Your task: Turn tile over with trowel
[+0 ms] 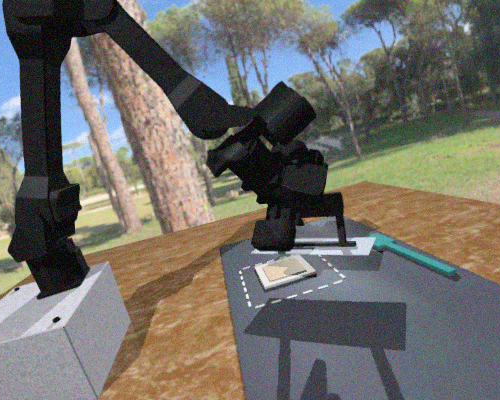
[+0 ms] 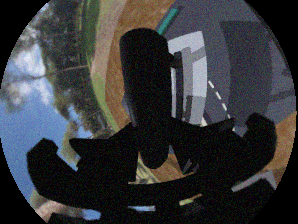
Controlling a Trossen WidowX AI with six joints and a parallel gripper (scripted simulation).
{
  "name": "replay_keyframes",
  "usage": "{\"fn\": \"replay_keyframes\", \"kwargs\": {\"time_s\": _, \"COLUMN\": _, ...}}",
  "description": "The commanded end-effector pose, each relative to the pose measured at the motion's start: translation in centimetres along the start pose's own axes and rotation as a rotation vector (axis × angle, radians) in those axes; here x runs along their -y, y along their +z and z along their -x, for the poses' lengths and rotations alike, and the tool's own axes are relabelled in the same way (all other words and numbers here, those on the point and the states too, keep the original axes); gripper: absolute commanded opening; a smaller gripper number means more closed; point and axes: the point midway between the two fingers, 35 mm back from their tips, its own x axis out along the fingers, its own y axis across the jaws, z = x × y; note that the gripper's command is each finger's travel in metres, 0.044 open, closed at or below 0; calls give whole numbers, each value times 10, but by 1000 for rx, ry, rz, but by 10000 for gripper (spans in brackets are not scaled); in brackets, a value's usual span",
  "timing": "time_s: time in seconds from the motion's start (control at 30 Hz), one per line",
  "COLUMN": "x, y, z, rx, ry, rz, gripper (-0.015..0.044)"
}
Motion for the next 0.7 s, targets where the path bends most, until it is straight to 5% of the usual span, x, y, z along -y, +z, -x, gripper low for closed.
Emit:
{"fn": "replay_keyframes", "kwargs": {"time_s": 0.0, "x": -22, "y": -19, "z": -17, "rx": -101, "ry": 31, "rz": 109, "gripper": 0}}
{"fn": "replay_keyframes", "kwargs": {"time_s": 0.43, "x": -56, "y": -99, "z": -67, "rx": -422, "ry": 88, "rz": 372, "gripper": 0}}
{"fn": "replay_keyframes", "kwargs": {"time_s": 0.67, "x": -58, "y": -104, "z": -69, "rx": -437, "ry": 92, "rz": 385, "gripper": 0}}
